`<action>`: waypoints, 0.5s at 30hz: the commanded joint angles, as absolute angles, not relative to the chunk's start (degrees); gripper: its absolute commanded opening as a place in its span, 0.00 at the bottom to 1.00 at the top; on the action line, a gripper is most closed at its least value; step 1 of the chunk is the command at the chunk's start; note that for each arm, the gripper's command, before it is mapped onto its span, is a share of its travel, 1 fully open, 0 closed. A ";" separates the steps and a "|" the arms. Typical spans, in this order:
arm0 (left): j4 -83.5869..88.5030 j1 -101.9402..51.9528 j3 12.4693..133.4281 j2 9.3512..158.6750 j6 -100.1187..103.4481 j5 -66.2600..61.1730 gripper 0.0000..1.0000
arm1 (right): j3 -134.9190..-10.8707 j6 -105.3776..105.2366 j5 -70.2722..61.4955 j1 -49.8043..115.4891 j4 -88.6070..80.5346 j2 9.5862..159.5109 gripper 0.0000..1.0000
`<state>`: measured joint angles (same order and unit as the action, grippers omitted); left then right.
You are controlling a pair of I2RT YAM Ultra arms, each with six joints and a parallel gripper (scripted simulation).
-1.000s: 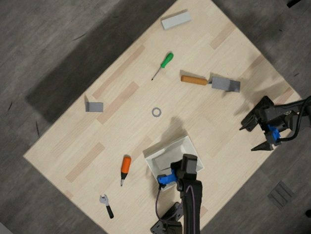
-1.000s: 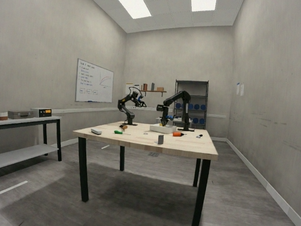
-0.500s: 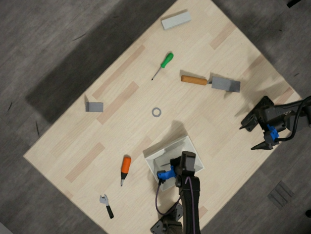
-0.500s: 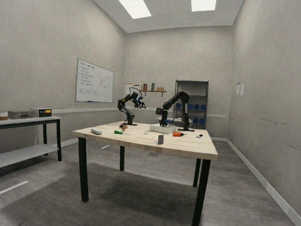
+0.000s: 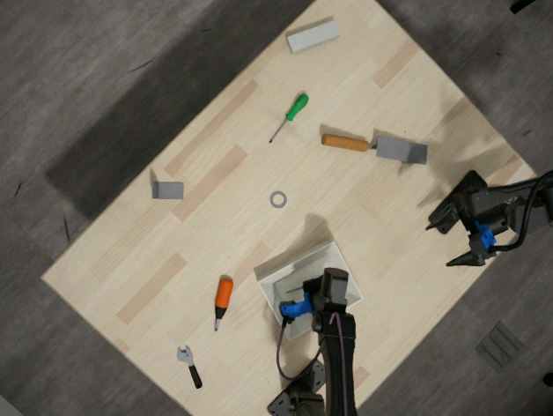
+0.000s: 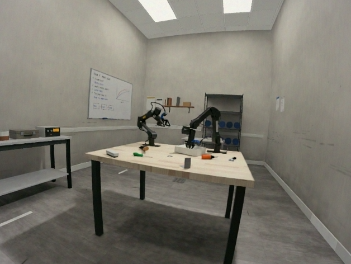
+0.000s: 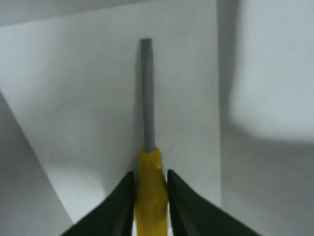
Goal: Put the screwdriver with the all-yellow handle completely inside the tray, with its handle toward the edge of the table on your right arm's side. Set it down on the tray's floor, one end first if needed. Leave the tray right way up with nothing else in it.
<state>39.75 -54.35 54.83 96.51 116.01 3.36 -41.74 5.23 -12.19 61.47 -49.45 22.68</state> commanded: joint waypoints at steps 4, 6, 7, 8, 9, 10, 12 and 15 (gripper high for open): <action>40.95 -55.11 54.85 96.04 116.63 4.27 0.42 | -42.08 5.34 -12.22 61.59 -49.11 22.43 1.00; 40.95 -55.50 54.16 94.89 116.93 4.32 0.42 | -42.08 5.34 -12.22 61.59 -49.11 22.43 1.00; 40.95 -55.50 54.16 94.89 116.93 4.32 0.42 | -42.08 5.34 -12.22 61.59 -49.11 22.43 1.00; 40.95 -55.50 54.16 94.89 116.93 4.32 0.42 | -42.08 5.34 -12.22 61.59 -49.11 22.43 1.00; 40.96 -55.71 54.13 94.54 117.10 4.34 0.42 | -42.08 5.34 -12.22 61.59 -49.11 22.43 1.00; 40.97 -55.90 54.10 94.19 117.26 4.37 0.42 | -42.08 5.34 -12.22 61.59 -49.11 22.43 1.00; 41.03 -56.27 54.07 93.49 117.55 4.40 0.42 | -42.08 5.34 -12.22 61.59 -49.11 22.43 1.00; 42.20 -56.57 55.86 92.57 117.80 4.68 0.42 | -42.08 5.34 -12.22 61.59 -49.11 22.43 1.00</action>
